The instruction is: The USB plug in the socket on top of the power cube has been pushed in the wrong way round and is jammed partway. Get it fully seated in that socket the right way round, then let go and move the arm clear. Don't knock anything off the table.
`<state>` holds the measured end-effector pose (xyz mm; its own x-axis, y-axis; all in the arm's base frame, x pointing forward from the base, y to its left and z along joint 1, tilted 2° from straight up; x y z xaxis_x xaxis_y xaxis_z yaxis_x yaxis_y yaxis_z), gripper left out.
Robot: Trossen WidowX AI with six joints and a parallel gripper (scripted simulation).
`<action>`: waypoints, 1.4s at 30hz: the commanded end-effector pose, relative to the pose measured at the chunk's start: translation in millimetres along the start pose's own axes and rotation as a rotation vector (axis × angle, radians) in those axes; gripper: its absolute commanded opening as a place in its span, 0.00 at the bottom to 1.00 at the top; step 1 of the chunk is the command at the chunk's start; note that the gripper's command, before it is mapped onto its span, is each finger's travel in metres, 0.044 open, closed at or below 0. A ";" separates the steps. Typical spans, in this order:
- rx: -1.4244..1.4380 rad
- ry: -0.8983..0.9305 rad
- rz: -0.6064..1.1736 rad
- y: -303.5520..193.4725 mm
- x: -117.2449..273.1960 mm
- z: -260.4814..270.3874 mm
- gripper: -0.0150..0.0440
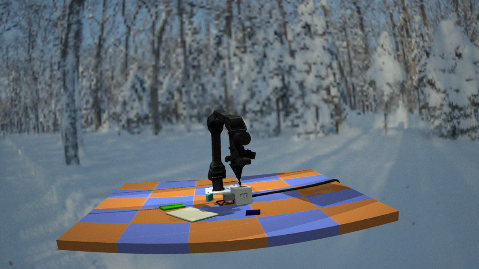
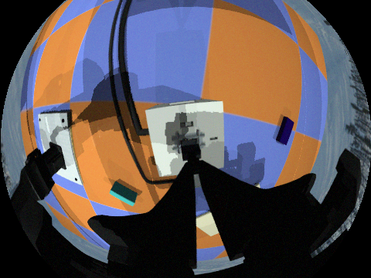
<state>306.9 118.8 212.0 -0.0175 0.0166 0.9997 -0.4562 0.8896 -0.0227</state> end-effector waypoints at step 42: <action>-0.271 -0.002 0.000 0.1 19.9 0.2 0.25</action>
<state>306.3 119.2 232.2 -0.0189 0.0157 0.9997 -0.2934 0.9558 -0.0206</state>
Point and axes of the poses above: the point midway between the two fingers, 35 mm back from their tips, its own x axis back along the fingers, its own z axis across the jaws, y = z × x, the point moved 7 cm from there along x, back along the fingers, and after that the axes turned 9 degrees about x, right-handed, at the moved point
